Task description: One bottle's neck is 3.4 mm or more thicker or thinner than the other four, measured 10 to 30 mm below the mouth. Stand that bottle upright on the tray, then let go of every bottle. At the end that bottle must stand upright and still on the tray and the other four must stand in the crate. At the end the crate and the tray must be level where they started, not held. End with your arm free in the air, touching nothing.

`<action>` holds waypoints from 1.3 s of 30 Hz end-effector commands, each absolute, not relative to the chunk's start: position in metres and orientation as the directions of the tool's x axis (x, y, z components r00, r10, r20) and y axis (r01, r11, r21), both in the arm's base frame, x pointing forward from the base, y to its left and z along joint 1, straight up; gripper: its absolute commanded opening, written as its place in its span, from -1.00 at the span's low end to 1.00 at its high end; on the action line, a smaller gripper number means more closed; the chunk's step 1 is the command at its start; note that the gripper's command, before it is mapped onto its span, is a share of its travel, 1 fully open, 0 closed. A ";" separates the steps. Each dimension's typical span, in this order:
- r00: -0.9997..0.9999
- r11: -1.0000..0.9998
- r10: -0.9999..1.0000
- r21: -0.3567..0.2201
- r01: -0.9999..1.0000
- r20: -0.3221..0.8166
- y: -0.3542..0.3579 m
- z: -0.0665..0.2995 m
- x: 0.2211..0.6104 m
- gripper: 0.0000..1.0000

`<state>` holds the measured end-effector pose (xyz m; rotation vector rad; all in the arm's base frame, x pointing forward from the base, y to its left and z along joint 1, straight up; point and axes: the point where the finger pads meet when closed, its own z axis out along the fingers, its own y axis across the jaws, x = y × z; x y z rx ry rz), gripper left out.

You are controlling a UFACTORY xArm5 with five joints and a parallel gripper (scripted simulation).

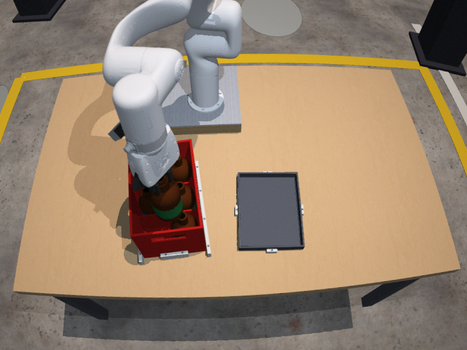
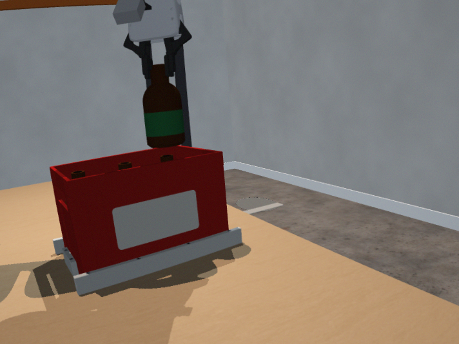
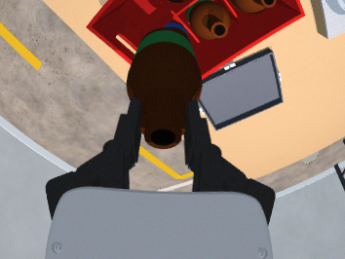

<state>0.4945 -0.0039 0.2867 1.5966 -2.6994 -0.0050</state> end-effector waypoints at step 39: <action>-0.482 0.482 -0.876 0.001 -0.876 0.001 0.075 0.288 0.460 -1.00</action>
